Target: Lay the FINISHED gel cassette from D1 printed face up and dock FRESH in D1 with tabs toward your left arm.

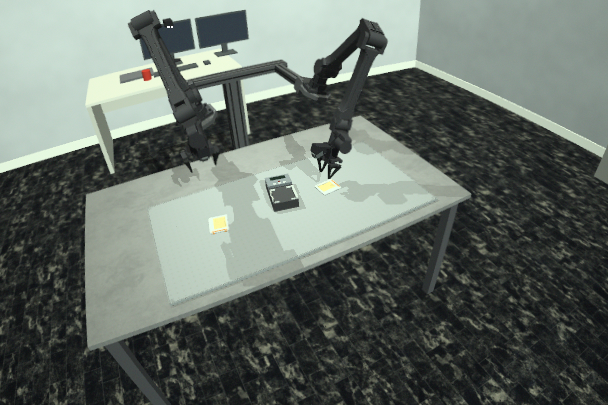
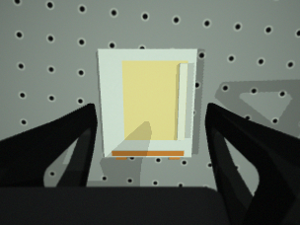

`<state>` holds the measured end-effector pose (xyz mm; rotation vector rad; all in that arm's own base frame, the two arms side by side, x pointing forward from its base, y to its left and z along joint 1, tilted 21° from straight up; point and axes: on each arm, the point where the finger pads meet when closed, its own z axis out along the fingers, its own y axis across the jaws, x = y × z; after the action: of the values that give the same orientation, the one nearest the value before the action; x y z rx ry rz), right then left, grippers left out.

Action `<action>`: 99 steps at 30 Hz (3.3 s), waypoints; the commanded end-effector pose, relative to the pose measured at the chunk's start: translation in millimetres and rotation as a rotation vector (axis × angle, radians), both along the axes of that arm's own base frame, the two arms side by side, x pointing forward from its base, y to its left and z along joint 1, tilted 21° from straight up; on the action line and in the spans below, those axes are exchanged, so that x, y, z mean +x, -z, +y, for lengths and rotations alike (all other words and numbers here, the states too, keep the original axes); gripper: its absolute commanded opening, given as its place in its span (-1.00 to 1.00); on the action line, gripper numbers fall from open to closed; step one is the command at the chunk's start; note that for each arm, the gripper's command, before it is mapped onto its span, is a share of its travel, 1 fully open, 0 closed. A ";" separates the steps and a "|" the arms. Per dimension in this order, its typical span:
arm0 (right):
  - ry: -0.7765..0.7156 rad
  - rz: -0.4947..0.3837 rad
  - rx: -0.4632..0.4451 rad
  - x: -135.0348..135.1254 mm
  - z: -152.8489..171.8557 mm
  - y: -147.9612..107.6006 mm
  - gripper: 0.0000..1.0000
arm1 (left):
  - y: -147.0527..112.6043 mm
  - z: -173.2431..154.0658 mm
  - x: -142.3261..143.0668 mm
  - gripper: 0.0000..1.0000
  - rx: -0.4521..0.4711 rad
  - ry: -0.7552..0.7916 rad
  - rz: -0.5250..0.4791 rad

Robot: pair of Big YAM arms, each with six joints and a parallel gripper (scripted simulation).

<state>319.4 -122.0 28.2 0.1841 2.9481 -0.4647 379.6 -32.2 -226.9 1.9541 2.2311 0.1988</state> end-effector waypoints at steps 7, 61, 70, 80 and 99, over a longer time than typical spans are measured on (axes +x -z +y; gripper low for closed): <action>-0.007 -0.023 -0.006 14.1 2.4 -10.3 1.00 | -1.7 -0.9 0.5 0.96 -0.001 0.002 -0.006; -0.007 -0.023 -0.006 14.1 2.4 -10.3 1.00 | 14.2 5.1 3.7 0.96 0.000 0.004 -0.009; -0.007 -0.023 -0.006 14.1 2.4 -10.3 1.00 | 20.0 8.3 5.2 0.96 0.000 0.004 -0.009; -0.007 -0.023 -0.006 14.1 2.4 -10.3 1.00 | 22.6 9.0 5.5 0.96 0.000 0.005 -0.008; -0.007 -0.023 -0.006 14.1 2.4 -10.3 1.00 | 31.3 12.0 7.0 0.96 0.000 0.004 -0.008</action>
<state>319.4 -122.0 28.2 0.1841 2.9481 -0.4647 385.4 -24.6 -251.1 1.9567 2.2230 0.2030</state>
